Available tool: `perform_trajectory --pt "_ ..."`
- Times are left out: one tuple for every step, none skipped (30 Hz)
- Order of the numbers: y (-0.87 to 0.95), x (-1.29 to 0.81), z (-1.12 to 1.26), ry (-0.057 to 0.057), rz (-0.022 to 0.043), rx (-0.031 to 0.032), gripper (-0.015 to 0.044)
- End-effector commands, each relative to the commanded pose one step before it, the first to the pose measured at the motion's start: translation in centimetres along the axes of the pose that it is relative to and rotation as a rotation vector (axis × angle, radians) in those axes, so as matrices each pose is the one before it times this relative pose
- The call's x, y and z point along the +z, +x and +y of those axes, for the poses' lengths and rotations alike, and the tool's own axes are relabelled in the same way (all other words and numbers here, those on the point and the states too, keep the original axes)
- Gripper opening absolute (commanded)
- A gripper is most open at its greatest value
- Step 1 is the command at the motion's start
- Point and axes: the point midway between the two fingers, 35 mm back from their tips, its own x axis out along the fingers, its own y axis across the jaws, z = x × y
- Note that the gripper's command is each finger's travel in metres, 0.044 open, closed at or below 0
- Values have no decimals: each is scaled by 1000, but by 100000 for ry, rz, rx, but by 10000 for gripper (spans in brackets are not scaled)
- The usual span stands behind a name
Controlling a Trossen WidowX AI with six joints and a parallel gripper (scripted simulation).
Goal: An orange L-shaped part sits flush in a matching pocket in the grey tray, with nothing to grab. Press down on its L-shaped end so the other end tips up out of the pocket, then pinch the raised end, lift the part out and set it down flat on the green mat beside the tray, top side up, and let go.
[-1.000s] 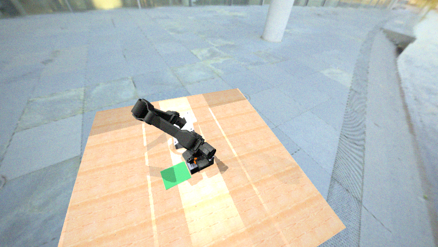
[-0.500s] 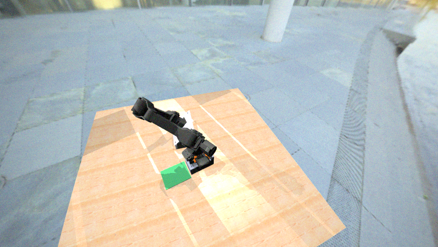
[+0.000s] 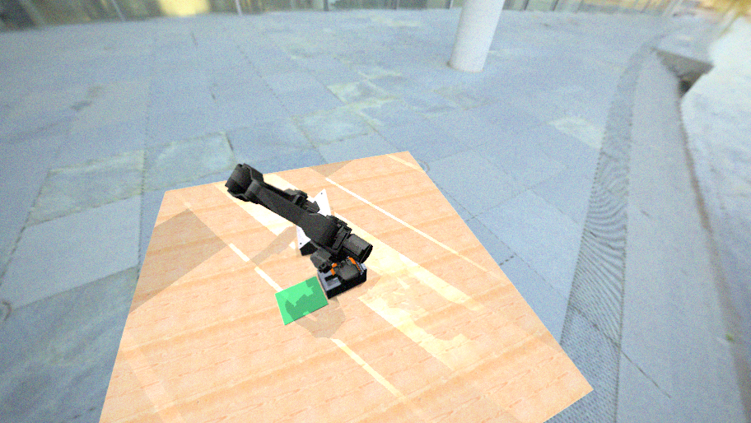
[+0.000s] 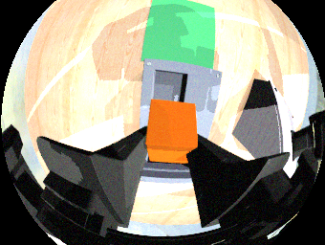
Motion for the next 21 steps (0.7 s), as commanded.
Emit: perform_trajectory --pt "-784 -163 37 336 1006 273 0" --pt "-165 -2 0 -4 5 -2 0" --pt "-165 -2 0 -4 5 -2 0" --pt "-165 -2 0 -4 5 -1 0" --pt "-165 -2 0 -4 5 -1 0" --pt "-165 -2 0 -3 6 -1 0" --pt "-165 -2 0 -3 6 -1 0" --pt "-165 -2 0 -3 6 -1 0" --pt "-165 -2 0 -3 6 -1 0" --pt "-165 -1 0 -3 6 -1 0" --pt "-166 -1 0 -3 6 -1 0" --pt "-151 -1 0 -3 5 -1 0" --pt "-152 -1 0 -3 6 -1 0" --pt "-153 -1 0 -3 6 -1 0" --pt "-155 -1 0 -3 6 -1 0" --pt "-156 -1 0 -3 6 -1 0" --pt "-156 -1 0 -3 6 -1 0" --pt "-156 -1 0 -3 6 -1 0" --pt "-156 -1 0 -2 6 -1 0" --pt "-156 -1 0 -2 6 -1 0" --pt "-155 -1 0 -2 6 -1 0"
